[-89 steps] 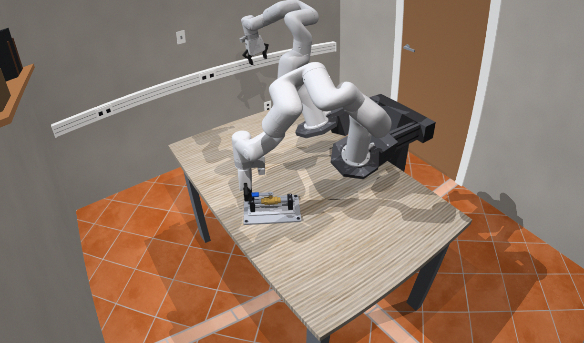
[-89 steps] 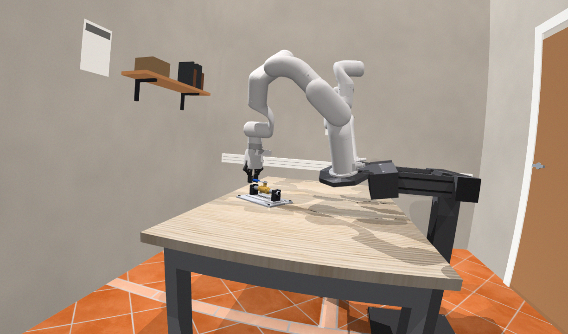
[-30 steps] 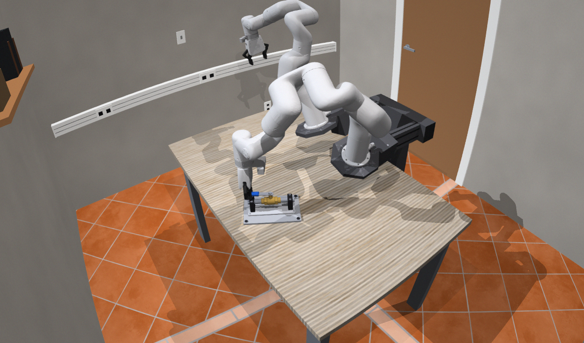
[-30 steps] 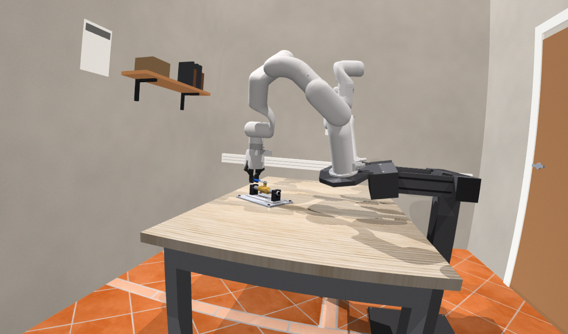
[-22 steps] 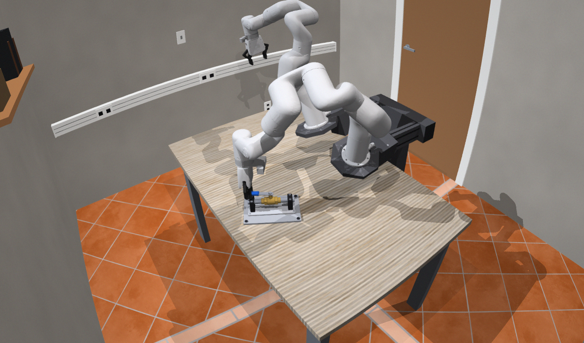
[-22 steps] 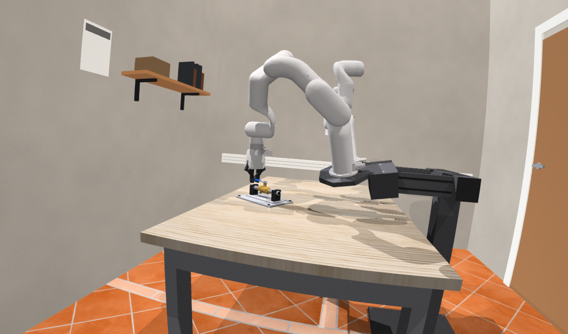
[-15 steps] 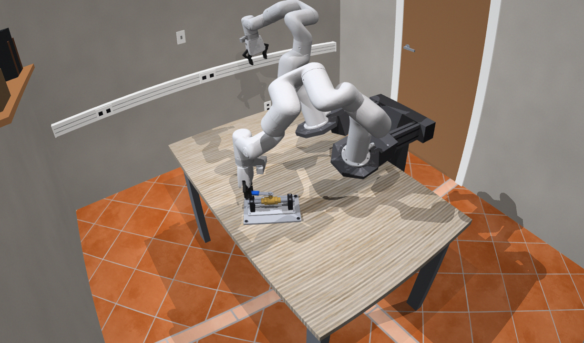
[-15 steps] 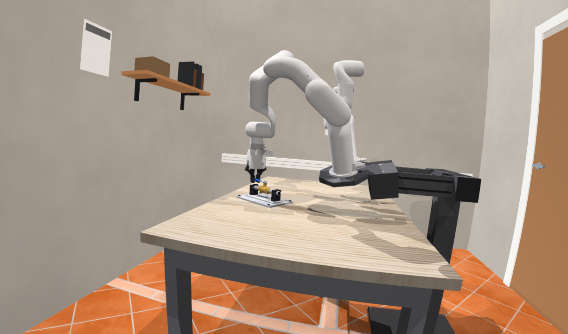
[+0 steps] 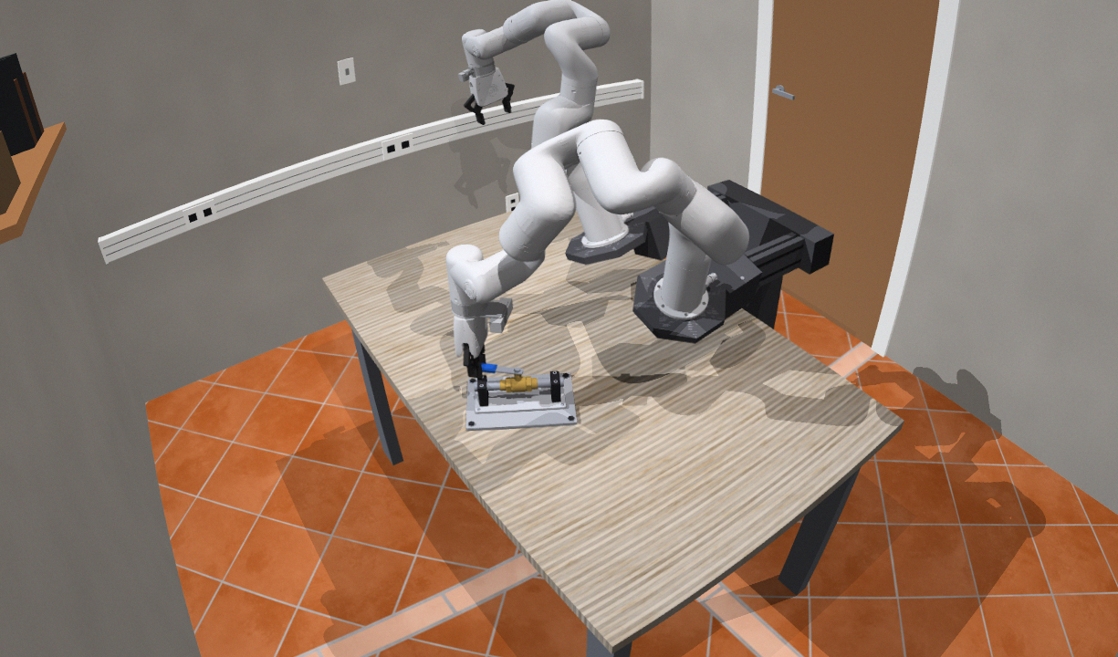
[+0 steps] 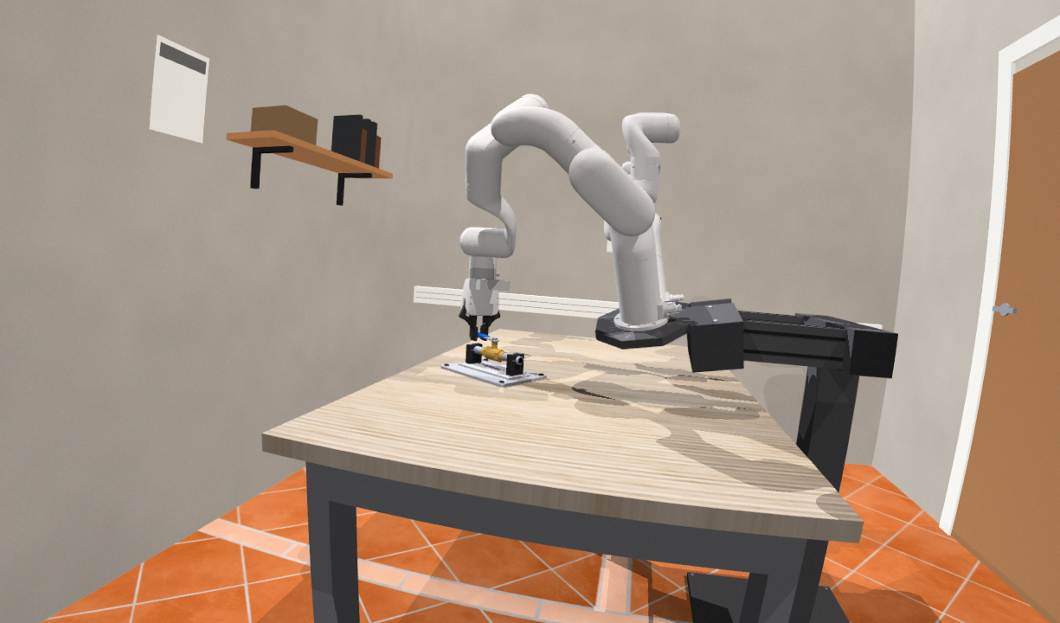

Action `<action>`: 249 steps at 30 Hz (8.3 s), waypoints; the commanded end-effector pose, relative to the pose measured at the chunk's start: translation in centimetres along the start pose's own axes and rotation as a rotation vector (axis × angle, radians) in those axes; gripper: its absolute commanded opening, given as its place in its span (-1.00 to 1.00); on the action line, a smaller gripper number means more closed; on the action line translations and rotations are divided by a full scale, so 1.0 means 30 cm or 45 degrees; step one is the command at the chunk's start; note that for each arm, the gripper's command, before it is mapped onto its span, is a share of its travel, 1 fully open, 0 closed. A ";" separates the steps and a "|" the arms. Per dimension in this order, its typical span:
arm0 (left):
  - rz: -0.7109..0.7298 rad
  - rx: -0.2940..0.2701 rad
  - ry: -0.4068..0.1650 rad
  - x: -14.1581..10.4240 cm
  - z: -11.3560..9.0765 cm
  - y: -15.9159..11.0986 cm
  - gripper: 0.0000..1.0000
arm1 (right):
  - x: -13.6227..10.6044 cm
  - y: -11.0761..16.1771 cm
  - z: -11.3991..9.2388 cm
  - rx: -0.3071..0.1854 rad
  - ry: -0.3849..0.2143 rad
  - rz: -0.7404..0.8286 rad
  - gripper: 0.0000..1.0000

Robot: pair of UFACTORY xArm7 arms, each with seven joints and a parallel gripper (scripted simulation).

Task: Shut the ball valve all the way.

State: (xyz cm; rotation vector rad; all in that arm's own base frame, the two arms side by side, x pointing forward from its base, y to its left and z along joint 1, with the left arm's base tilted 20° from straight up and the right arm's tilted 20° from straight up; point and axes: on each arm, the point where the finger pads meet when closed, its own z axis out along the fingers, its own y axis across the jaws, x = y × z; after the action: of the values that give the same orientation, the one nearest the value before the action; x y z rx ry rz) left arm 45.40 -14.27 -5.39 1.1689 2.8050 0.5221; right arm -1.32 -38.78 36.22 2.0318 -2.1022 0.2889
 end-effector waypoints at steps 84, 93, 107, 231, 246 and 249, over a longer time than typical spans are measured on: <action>0.668 0.000 -0.005 0.036 -0.006 -0.157 -1.00 | 0.003 0.001 -0.005 0.001 0.005 0.001 1.00; 0.729 0.000 -0.005 0.043 -0.006 -0.170 -1.00 | 0.003 0.001 -0.005 0.001 0.005 0.001 1.00; 0.810 0.000 -0.005 0.054 -0.006 -0.186 -1.00 | 0.003 0.001 -0.005 0.001 0.005 0.001 1.00; 1.669 -0.002 -0.005 0.224 -0.005 -0.301 -1.00 | 0.003 0.001 -0.005 0.001 0.005 0.001 1.00; 1.688 -0.002 -0.005 0.228 -0.005 -0.302 -1.00 | 0.003 0.001 -0.005 0.001 0.005 0.001 1.00; 1.686 -0.002 -0.005 0.227 -0.005 -0.302 -1.00 | 0.003 0.001 -0.005 0.001 0.005 0.001 1.00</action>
State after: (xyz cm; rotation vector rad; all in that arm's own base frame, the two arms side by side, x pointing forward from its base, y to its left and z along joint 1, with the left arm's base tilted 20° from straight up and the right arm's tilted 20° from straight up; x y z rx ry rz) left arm 34.39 -15.38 -7.78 2.8419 1.6039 0.5007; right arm -1.32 -38.78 36.22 2.0318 -2.1022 0.2889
